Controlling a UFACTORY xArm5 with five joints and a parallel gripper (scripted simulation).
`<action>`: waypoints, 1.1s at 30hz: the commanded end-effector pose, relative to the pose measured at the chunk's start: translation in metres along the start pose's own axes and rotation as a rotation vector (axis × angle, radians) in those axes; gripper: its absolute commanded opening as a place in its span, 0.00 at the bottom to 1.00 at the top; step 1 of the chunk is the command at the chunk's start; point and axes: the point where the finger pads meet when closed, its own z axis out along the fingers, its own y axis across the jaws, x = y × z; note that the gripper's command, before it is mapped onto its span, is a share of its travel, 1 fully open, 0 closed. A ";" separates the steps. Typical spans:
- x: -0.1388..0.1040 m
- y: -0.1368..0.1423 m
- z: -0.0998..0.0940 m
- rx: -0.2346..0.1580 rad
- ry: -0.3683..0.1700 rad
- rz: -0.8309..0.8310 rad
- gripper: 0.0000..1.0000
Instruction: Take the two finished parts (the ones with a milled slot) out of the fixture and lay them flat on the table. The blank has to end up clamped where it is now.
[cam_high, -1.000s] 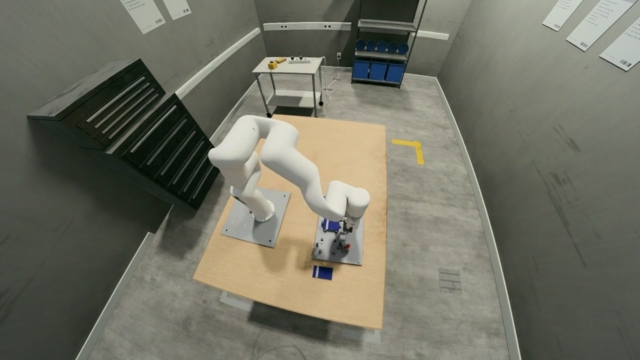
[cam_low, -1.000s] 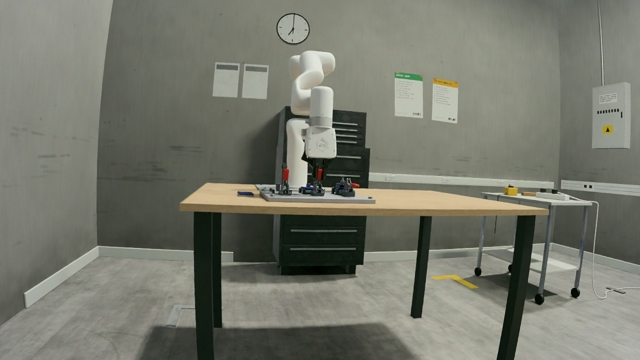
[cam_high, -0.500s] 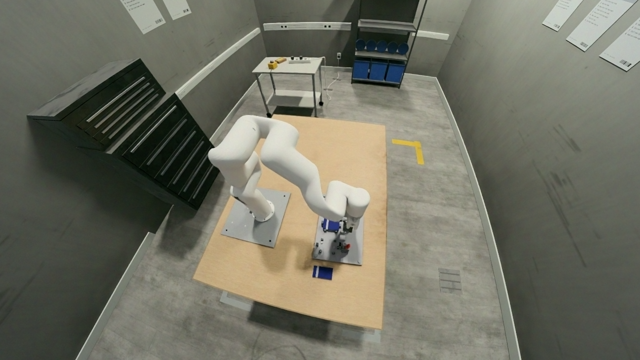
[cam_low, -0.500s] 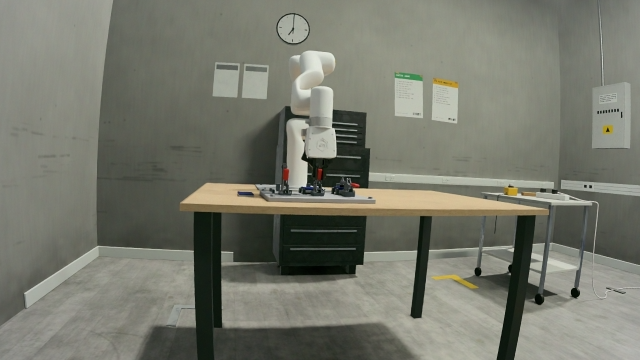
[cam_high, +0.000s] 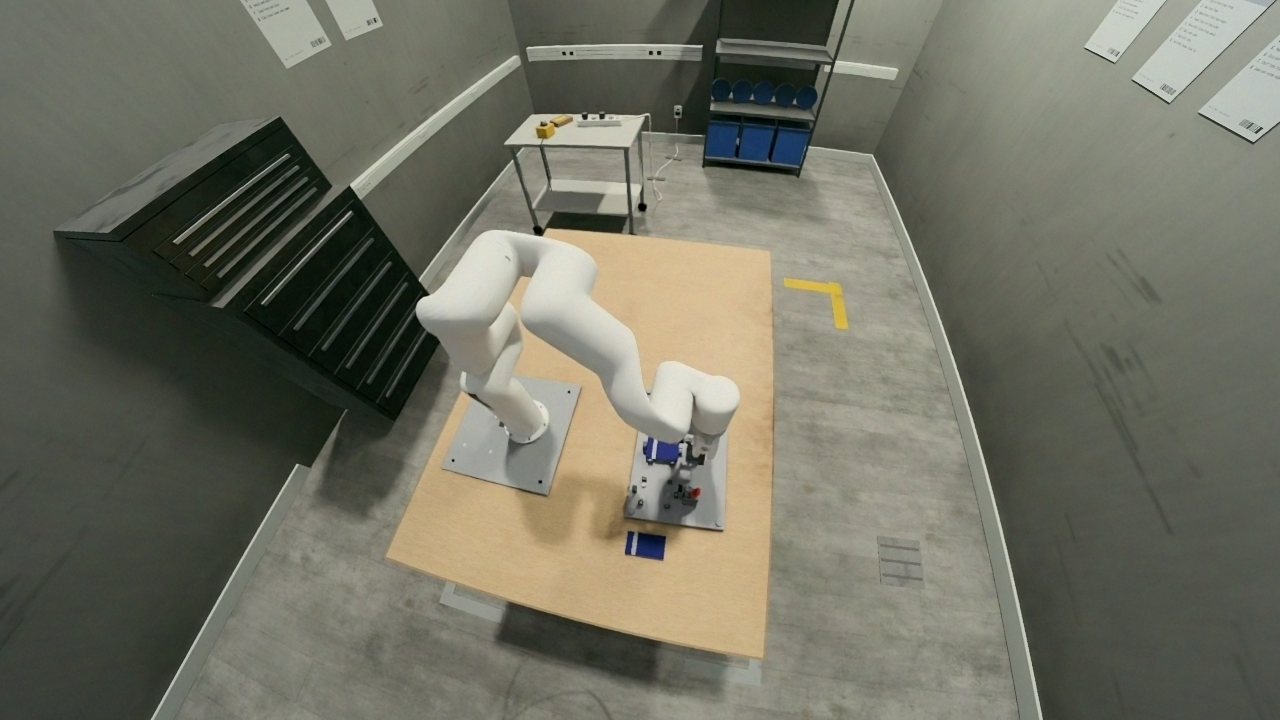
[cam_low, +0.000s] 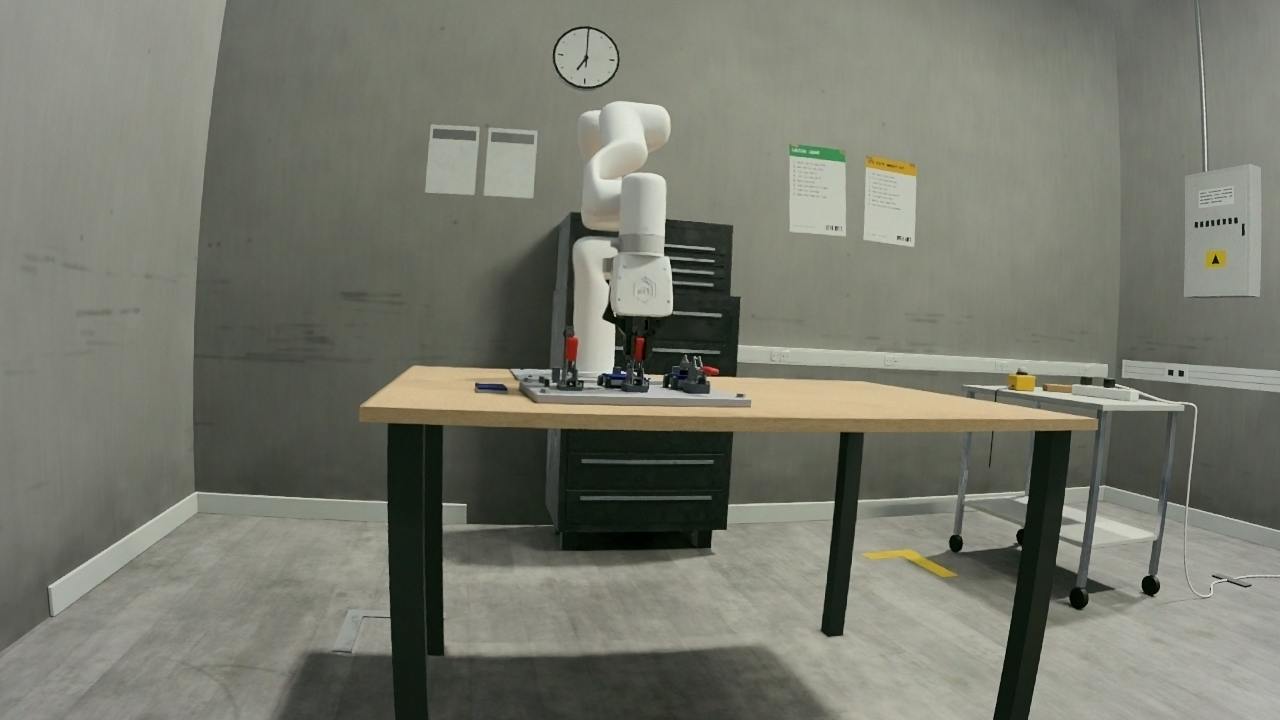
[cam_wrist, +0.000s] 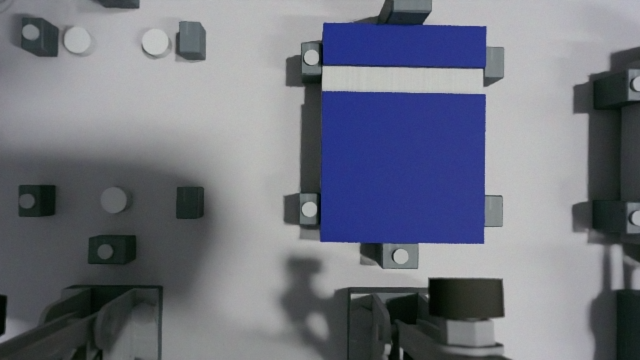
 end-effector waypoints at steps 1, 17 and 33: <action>0.002 0.000 0.000 0.000 0.001 0.001 0.00; 0.005 0.000 0.000 0.000 0.001 0.001 0.00; 0.005 0.000 0.000 0.000 0.000 0.001 0.48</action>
